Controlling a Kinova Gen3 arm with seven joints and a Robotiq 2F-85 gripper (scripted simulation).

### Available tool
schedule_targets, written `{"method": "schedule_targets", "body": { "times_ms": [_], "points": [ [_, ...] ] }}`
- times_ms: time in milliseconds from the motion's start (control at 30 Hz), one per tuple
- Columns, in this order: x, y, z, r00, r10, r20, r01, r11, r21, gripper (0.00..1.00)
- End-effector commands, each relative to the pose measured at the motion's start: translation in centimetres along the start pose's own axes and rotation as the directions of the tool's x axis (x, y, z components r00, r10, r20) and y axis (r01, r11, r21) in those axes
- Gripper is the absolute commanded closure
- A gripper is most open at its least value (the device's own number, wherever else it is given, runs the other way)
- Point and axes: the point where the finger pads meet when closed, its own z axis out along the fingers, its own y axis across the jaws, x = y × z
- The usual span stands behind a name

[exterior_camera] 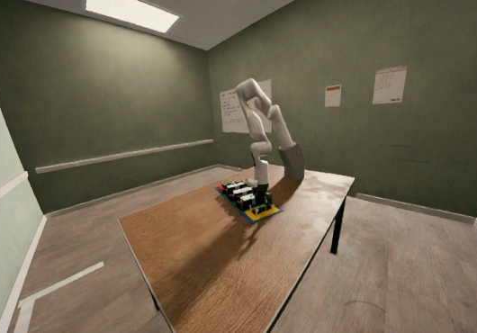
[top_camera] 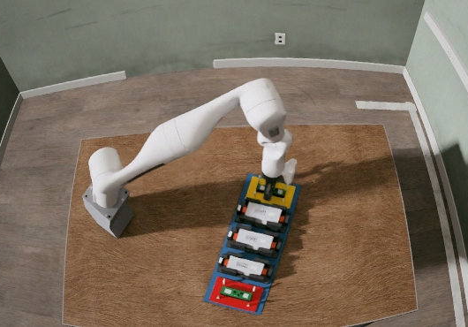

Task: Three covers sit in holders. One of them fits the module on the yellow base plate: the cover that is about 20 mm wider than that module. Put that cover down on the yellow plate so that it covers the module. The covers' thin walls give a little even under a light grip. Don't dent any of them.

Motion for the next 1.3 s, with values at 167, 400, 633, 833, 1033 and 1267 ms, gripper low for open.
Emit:
{"method": "schedule_targets", "body": {
  "times_ms": [167, 400, 633, 833, 1033, 1267],
  "points": [
    [0.07, -0.07, 0.67, 1.000, 0.000, -0.001, 0.000, 1.000, 0.001, 0.00],
    [0.07, -0.07, 0.88, 1.000, 0.000, -0.001, 0.000, 1.000, 0.001, 0.00],
    [0.07, -0.07, 0.87, 1.000, 0.000, -0.001, 0.000, 1.000, 0.001, 0.45],
    [0.07, -0.07, 0.87, 1.000, 0.000, -0.001, 0.000, 1.000, 0.001, 0.45],
    [0.07, -0.07, 0.87, 1.000, 0.000, -0.001, 0.000, 1.000, 0.001, 0.45],
    [0.07, -0.07, 0.87, 1.000, 0.000, -0.001, 0.000, 1.000, 0.001, 0.45]
  ]
}}
